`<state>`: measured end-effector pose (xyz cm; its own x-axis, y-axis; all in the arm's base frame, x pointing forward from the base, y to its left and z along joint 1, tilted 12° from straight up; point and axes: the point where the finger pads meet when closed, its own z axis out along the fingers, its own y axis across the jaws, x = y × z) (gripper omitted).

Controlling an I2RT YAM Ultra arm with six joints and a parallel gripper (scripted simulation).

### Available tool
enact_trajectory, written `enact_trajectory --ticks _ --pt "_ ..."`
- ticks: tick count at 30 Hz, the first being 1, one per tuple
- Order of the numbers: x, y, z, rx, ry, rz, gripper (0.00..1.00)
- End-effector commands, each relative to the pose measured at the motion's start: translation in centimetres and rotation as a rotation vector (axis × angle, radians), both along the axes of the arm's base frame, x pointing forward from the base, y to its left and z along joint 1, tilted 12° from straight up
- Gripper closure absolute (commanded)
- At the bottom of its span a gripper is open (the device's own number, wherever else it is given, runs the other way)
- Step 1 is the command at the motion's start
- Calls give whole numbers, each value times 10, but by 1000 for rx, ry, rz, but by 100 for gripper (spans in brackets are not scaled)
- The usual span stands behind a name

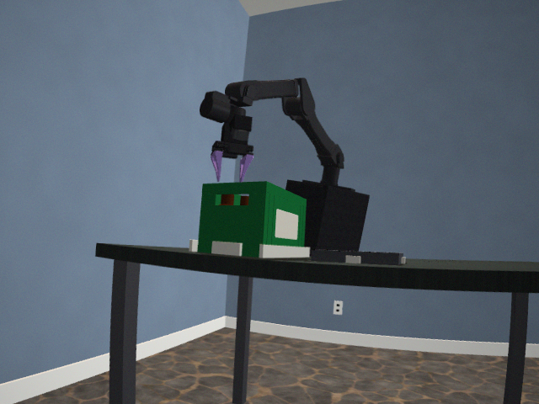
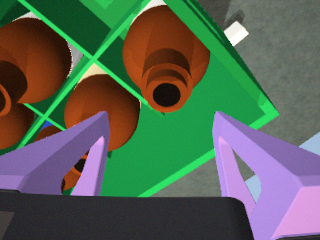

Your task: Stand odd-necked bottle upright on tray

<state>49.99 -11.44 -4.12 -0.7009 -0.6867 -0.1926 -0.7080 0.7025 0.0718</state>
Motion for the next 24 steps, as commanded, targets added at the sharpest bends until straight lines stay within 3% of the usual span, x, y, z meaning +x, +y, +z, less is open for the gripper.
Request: enact_trajectory --ticks 1,6,10,24 --pt "5 0 6 4 -32 -10 39" --pt "3 2 -8 11 -12 -8 39" --pt "6 2 0 5 -29 -6 39" --pt "5 1 0 5 -29 -9 39"
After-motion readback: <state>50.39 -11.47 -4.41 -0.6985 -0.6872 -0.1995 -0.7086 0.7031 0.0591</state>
